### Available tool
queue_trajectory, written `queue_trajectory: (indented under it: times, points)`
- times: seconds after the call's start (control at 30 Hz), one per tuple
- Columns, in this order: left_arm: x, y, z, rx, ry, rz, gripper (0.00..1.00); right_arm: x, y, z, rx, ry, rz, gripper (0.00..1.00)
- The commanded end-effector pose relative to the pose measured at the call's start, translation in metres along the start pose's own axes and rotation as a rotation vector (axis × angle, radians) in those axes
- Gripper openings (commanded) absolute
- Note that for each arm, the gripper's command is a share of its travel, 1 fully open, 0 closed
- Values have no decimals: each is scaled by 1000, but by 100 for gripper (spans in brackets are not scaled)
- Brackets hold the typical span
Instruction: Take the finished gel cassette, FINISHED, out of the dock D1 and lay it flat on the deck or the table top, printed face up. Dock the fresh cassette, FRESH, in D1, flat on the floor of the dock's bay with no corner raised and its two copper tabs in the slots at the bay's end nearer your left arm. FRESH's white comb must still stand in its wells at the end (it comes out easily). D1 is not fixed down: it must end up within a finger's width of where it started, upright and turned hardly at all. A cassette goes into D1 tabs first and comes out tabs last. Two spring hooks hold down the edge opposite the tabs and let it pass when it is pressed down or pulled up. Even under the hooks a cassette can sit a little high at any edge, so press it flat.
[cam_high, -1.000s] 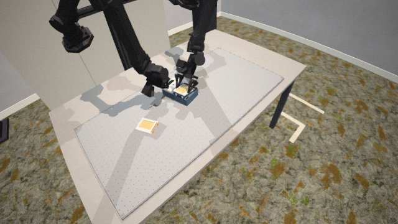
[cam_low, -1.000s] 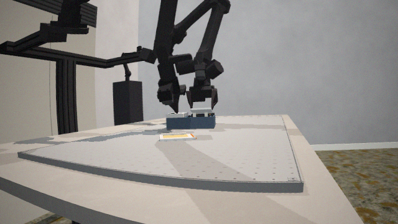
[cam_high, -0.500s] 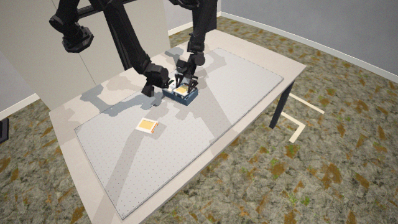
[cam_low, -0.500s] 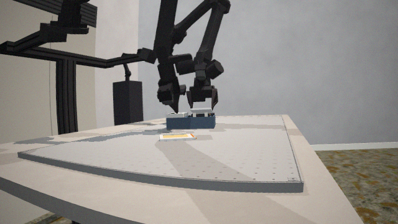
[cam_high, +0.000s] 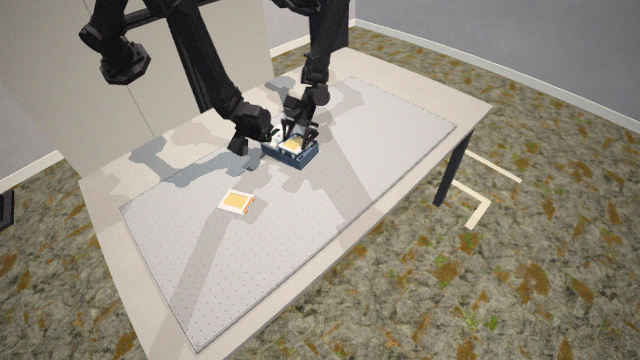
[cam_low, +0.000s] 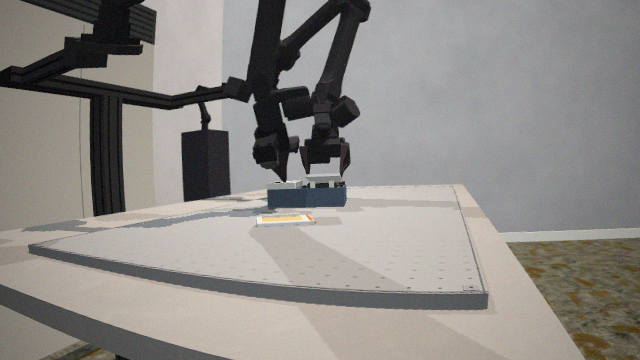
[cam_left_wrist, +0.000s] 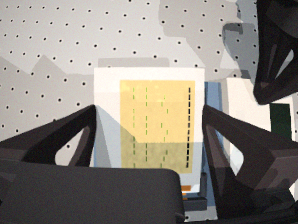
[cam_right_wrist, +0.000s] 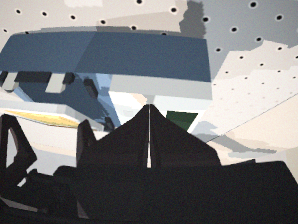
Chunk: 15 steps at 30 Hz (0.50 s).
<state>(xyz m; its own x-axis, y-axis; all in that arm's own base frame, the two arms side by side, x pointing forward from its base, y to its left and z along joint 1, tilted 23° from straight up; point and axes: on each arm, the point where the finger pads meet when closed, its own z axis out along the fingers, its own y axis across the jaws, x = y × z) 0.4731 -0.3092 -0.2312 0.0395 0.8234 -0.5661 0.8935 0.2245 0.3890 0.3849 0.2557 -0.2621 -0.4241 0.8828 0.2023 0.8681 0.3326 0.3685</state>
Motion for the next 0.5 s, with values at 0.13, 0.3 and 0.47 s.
queue_trajectory:
  times: [0.13,0.3,0.47]
  points:
    - [-5,3,-3,3,1,-14,0,-49,-40,29,67,-84,51,0]
    - [-6,4,-4,3,1,-14,0,-49,-40,29,67,-84,51,0]
    - [-6,4,-4,3,1,-14,0,-49,-40,29,67,-84,51,0]
